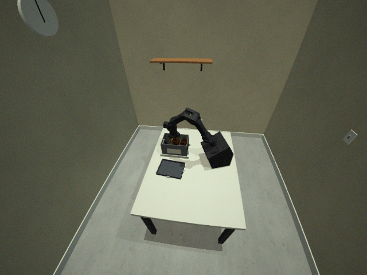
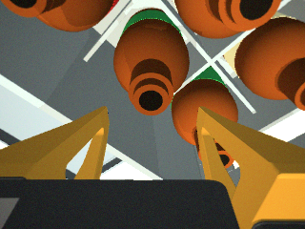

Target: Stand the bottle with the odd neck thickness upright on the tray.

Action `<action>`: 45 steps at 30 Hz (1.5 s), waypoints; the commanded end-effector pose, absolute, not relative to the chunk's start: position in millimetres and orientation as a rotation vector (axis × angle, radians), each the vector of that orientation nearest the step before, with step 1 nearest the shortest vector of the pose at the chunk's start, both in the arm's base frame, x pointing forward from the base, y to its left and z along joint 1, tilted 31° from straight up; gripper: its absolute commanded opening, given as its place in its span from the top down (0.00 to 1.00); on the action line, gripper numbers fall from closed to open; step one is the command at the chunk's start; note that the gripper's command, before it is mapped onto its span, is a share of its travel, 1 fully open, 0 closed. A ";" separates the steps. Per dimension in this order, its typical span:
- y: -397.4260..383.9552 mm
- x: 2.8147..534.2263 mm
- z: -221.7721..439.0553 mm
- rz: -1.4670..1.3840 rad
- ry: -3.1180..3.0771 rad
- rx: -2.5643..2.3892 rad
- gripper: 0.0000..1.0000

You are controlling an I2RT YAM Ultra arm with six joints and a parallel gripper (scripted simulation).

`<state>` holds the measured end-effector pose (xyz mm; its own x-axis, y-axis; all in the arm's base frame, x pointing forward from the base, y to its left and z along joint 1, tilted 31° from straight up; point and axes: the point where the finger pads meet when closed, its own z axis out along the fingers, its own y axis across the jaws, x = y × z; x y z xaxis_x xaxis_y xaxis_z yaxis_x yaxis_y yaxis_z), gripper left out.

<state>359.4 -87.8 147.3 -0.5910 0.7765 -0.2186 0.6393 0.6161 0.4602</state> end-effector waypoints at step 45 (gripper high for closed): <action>-90.1 362.1 140.3 0.461 2.441 1.142 0.39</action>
<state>360.1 -86.7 147.5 -0.5921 0.7755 -0.2192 0.6375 0.6172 0.4612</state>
